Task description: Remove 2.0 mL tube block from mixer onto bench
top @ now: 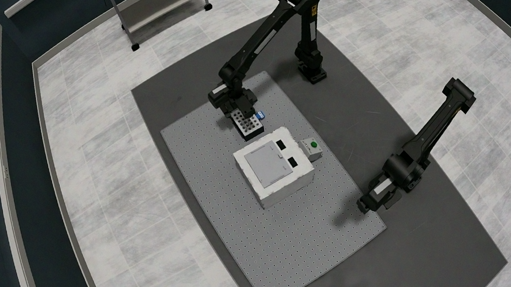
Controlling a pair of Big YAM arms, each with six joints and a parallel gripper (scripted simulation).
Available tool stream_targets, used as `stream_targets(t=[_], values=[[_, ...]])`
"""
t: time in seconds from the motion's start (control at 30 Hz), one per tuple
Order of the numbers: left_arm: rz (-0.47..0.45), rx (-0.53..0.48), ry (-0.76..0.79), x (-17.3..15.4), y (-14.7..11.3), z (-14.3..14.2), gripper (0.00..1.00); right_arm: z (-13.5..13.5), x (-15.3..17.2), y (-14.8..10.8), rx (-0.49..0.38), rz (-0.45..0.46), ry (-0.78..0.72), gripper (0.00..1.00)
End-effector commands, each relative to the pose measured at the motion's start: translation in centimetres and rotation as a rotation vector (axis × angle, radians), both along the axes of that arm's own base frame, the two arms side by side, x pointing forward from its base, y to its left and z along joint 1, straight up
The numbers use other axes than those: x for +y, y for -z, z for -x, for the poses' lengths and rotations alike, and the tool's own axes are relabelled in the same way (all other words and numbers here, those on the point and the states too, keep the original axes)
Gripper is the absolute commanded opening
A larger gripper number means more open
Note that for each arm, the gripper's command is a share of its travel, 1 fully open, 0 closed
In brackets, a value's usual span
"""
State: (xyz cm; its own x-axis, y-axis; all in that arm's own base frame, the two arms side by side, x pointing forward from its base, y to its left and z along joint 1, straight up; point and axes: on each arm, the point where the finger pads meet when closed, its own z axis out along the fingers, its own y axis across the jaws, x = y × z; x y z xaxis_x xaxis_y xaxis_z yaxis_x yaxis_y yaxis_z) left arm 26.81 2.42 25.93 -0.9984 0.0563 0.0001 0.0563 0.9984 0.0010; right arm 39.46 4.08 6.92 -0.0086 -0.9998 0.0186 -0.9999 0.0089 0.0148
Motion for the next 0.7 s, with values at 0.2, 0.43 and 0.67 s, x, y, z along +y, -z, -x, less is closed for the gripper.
stream_targets(t=[0.2,0.43,0.67], values=[[-0.001,-0.057,-0.001,0.0,-2.1,-1.6,0.00,0.4,-0.5,1.7,0.033,0.005,-0.004,1.00],[-0.002,-0.063,-0.001,0.0,-2.4,-1.7,0.00,-0.3,-0.5,0.5,0.018,0.003,-0.004,1.00],[-0.002,-0.061,-0.001,0.0,-2.3,-1.7,0.00,-1.1,-0.4,-2.2,-0.015,-0.001,-0.004,1.00]])
